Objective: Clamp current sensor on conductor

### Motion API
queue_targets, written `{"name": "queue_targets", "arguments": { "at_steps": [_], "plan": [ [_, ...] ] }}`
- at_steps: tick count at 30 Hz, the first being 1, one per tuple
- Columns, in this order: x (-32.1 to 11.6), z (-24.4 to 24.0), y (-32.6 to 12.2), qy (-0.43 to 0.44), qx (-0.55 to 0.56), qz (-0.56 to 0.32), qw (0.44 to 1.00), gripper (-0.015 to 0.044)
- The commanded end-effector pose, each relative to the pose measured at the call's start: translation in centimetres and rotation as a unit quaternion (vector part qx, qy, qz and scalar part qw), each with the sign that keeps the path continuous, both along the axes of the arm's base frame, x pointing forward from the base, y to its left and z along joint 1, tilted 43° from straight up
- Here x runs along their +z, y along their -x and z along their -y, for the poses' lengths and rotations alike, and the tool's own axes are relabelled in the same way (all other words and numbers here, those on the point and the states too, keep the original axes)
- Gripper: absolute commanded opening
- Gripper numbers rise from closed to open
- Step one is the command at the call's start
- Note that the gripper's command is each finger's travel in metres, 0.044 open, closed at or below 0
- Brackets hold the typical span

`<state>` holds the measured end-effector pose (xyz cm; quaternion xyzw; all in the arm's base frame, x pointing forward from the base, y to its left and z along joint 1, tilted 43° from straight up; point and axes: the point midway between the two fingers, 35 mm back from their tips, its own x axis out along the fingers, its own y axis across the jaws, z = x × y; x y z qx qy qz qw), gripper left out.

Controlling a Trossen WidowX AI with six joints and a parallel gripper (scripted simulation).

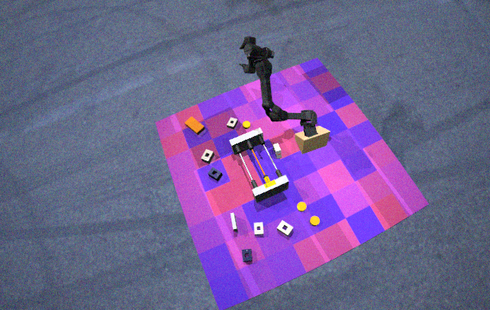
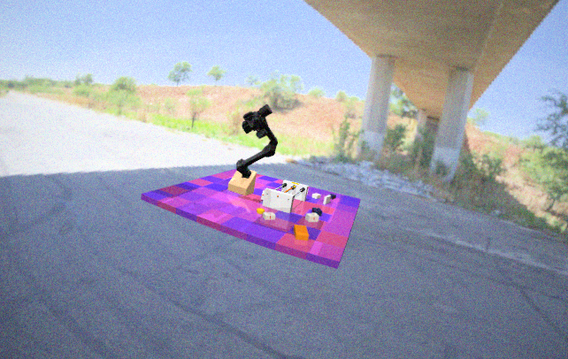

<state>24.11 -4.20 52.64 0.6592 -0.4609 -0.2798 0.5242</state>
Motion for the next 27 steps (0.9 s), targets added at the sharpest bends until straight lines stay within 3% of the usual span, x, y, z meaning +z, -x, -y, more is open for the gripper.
{"name": "queue_targets", "arguments": {
  "at_steps": [1,6,14,21,27],
  "plan": [
    [0.1,-0.1,0.0,0.002,0.001,-0.001,1.0,0.0426],
    [1.3,-1.7,1.3,0.052,0.029,-0.027,0.998,0.044],
    [3.8,-3.7,7.7,0.185,0.113,-0.079,0.973,0.044],
    [4.3,-1.5,11.9,0.284,0.15,-0.108,0.941,0.044],
    [3.3,2.0,12.8,0.346,0.166,-0.137,0.913,0.044]
  ]
}}
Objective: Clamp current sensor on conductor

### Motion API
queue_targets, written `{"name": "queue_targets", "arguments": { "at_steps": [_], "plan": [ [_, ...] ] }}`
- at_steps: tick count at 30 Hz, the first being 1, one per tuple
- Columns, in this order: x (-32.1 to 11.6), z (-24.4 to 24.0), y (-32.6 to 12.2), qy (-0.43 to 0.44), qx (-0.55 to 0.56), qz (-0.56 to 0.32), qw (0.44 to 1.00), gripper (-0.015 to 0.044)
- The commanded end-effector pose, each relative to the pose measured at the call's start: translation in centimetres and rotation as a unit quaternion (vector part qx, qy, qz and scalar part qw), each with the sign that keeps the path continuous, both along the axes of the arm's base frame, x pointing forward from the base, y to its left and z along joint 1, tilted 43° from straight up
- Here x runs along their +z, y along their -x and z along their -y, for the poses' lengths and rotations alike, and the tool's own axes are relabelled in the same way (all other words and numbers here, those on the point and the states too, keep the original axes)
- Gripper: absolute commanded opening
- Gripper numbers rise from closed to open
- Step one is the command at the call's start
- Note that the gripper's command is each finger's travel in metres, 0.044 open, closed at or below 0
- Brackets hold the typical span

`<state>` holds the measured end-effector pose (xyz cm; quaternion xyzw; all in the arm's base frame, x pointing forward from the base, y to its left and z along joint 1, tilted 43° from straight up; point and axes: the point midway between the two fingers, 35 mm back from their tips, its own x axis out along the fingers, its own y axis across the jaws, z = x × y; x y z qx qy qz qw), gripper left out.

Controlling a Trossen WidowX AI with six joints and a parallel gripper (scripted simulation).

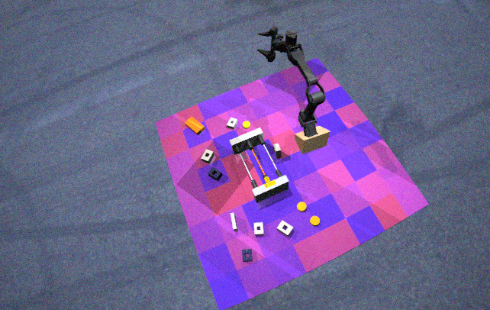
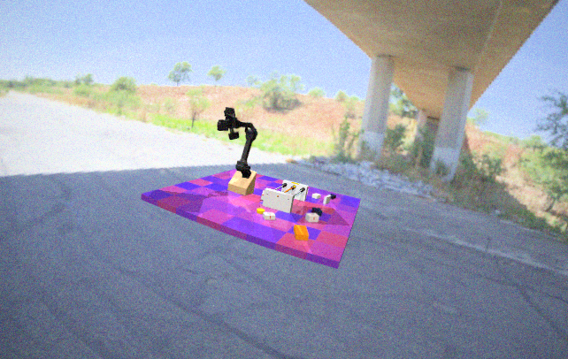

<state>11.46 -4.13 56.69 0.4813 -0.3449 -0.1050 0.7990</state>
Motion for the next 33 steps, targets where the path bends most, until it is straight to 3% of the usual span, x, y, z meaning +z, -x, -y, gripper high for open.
{"name": "queue_targets", "arguments": {
  "at_steps": [1,9,16,26,30,33],
  "plan": [
    [-1.0,2.7,0.0,0.038,0.005,-0.017,0.999,0.044],
    [-4.9,6.8,-3.8,0.117,0.016,-0.078,0.99,0.044],
    [-10.1,7.1,-9.9,0.2,0.031,-0.159,0.966,0.044],
    [-19.7,0.8,-18.2,0.378,0.071,-0.285,0.878,0.044],
    [-23.6,-3.2,-19.9,0.465,0.089,-0.319,0.821,0.044],
    [-24.4,-4.1,-20.1,0.484,0.093,-0.325,0.807,0.044]
  ]
}}
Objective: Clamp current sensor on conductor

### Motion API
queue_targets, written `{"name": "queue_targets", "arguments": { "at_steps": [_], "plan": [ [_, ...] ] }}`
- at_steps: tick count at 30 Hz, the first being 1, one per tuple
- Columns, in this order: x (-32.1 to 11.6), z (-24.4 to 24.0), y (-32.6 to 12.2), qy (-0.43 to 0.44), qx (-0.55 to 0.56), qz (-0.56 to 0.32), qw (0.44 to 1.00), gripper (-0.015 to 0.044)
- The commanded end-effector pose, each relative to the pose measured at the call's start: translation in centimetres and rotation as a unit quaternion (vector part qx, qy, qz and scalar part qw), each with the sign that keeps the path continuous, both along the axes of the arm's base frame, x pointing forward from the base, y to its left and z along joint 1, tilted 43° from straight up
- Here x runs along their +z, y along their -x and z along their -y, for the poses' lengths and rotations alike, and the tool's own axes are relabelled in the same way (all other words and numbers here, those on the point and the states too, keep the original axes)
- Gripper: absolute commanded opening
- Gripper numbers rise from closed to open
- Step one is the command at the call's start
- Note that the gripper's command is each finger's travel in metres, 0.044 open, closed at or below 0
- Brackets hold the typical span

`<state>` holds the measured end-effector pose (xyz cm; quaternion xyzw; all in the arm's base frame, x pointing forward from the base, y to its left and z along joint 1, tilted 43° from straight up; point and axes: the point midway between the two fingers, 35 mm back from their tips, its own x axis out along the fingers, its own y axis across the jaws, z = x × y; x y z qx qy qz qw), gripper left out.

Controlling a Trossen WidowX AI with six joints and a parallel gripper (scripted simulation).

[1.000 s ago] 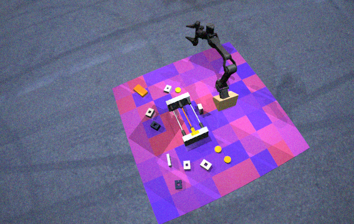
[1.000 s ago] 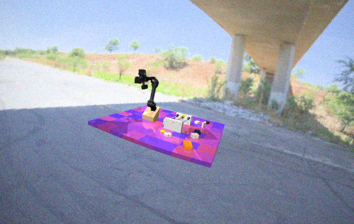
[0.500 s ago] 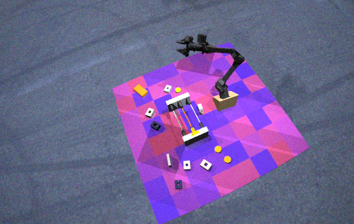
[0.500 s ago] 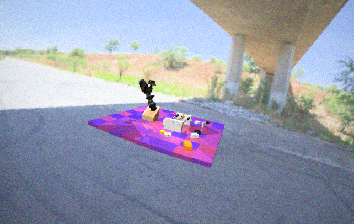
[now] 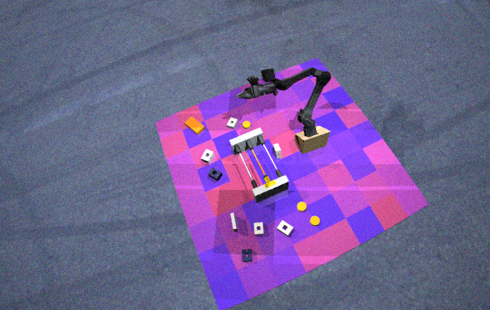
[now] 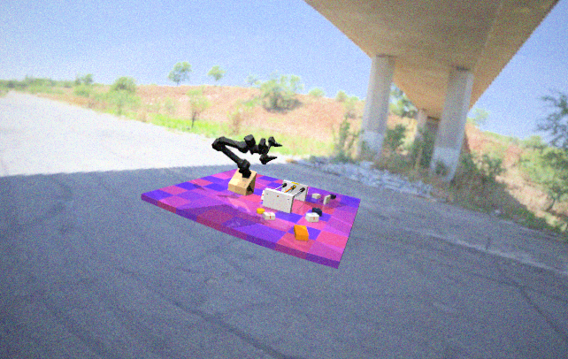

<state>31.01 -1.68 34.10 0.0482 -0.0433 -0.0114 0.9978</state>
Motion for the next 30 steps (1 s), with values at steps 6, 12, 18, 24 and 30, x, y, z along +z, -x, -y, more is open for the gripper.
{"name": "queue_targets", "arguments": {
  "at_steps": [6,12,18,24,30],
  "plan": [
    [-2.0,-1.8,-0.7,0.048,0.011,-0.024,0.999,0.044],
    [-9.6,-5.3,-4.8,0.041,0.032,-0.19,0.98,0.044],
    [-18.0,-9.5,-6.7,0.086,0.036,-0.357,0.93,0.044],
    [-26.5,-13.5,-5.8,0.179,0.029,-0.496,0.849,0.044],
    [-33.6,-16.7,-2.8,0.301,0.02,-0.584,0.753,0.044]
  ]
}}
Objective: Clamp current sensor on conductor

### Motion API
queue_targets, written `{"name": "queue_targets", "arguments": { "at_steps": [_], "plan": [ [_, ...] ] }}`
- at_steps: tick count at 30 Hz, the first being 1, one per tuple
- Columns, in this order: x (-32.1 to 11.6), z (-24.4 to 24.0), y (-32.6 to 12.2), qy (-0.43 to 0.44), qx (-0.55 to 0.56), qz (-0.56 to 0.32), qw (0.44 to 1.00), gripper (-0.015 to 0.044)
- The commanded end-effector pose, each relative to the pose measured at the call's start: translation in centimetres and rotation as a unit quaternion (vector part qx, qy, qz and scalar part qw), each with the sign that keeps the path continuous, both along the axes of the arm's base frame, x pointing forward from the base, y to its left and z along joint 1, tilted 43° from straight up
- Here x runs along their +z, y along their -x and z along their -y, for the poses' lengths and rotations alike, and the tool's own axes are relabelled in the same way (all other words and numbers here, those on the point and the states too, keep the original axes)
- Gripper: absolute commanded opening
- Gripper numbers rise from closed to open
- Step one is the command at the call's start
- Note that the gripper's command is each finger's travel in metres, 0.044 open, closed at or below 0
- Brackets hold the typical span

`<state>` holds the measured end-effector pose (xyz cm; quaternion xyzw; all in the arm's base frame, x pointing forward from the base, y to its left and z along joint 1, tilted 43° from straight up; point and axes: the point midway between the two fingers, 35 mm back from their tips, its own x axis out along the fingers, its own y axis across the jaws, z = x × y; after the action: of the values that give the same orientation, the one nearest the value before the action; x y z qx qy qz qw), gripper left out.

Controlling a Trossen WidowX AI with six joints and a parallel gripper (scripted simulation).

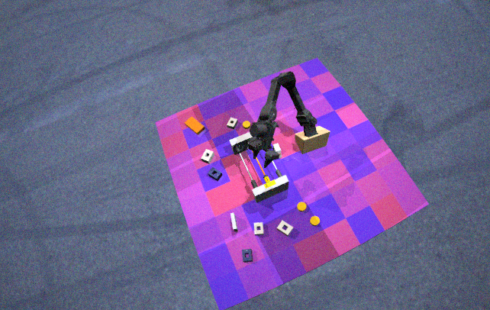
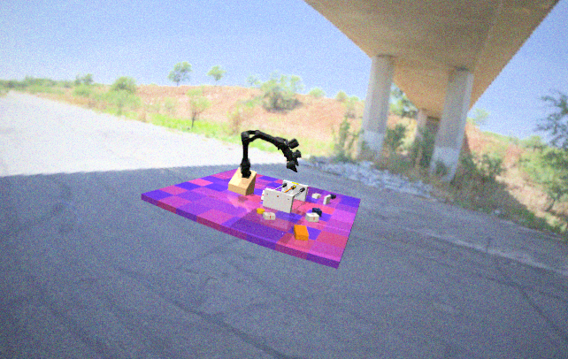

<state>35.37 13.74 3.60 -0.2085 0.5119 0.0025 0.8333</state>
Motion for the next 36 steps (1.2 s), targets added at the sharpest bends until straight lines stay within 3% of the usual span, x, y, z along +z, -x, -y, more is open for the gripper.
{"name": "queue_targets", "arguments": {
  "at_steps": [1,6,26,36],
  "plan": [
    [-4.1,-1.6,2.1,0.087,0.026,-0.066,0.994,0.044],
    [-7.9,-2.3,4.3,0.192,0.056,-0.124,0.972,0.044],
    [-7.9,-2.0,4.5,0.196,0.053,-0.127,0.971,0.044],
    [-2.0,11.9,10.7,0.194,-0.2,-0.147,0.949,0.044]
  ]
}}
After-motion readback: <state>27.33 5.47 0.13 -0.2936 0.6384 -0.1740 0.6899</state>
